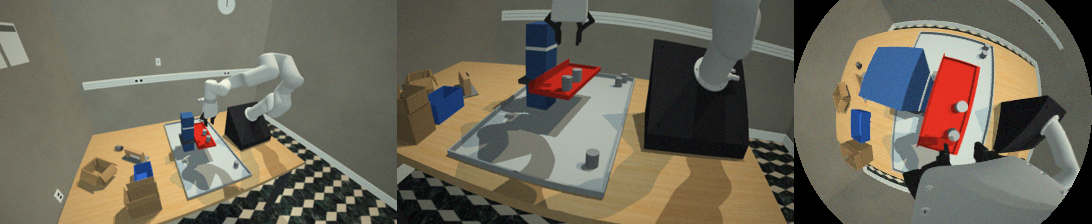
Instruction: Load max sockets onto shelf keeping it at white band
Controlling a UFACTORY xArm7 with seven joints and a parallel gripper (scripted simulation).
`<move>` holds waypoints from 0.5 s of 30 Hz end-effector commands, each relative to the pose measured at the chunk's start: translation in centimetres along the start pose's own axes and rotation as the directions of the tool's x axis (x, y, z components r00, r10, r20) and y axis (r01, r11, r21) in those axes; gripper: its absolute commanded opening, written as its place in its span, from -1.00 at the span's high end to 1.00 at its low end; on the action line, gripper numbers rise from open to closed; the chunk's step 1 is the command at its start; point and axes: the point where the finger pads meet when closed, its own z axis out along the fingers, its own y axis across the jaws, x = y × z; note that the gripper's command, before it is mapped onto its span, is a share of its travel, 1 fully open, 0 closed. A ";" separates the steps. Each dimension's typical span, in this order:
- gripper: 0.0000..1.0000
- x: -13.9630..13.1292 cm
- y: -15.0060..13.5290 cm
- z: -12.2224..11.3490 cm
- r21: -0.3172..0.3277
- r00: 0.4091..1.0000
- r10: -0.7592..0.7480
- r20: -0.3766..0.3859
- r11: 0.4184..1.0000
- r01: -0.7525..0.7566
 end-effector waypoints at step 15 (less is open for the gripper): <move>-0.04 0.1 -0.1 -3.0 0.003 1.000 0.000 -0.002 1.000 0.000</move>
